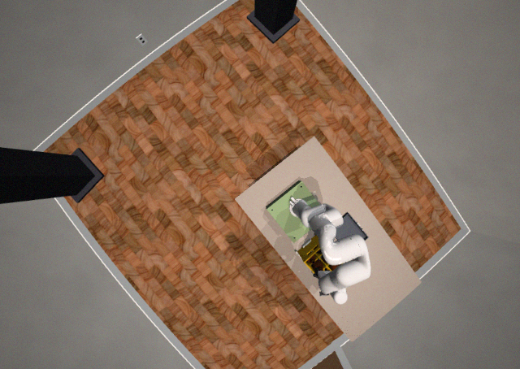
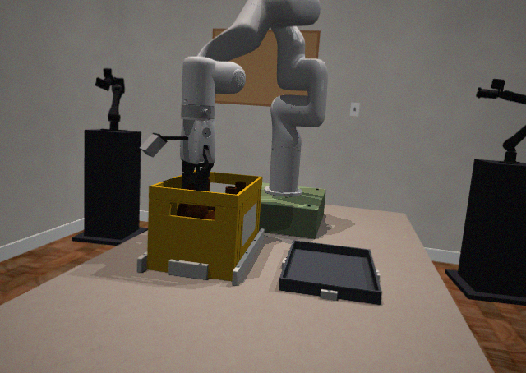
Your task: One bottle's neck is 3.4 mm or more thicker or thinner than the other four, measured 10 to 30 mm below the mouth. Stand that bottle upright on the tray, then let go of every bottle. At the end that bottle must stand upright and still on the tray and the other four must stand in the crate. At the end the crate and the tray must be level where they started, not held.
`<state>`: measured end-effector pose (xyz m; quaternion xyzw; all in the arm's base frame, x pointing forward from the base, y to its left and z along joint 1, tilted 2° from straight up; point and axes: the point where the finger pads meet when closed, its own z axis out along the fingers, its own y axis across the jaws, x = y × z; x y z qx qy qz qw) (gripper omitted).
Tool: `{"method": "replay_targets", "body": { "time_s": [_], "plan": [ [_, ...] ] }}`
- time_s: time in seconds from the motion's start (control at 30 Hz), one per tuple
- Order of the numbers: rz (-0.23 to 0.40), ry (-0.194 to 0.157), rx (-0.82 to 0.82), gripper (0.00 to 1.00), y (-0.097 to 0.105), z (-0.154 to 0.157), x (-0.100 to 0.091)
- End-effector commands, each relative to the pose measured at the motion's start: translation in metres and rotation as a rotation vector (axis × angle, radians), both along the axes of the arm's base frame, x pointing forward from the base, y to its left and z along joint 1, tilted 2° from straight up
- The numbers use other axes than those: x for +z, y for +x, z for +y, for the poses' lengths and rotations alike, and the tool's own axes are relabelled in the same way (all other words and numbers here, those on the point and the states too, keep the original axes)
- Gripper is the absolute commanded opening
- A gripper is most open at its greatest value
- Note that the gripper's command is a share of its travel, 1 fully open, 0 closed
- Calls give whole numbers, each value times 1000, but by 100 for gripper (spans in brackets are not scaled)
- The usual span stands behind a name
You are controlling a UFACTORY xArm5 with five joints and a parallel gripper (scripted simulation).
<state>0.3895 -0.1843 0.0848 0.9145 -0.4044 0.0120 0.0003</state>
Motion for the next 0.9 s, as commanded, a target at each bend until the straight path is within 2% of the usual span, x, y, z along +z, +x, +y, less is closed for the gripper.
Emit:
{"method": "replay_targets", "body": {
  "time_s": [0.0, 0.77, 0.8, 0.87],
  "plan": [
    [-4, -2, 0, 65, 1, -1, -1],
    [-4, -2, 0, 65, 1, -1, -2],
    [-4, -2, 0, 0, 1, -1, -2],
    [-4, -2, 0, 0, 1, -1, -2]
  ]
}}
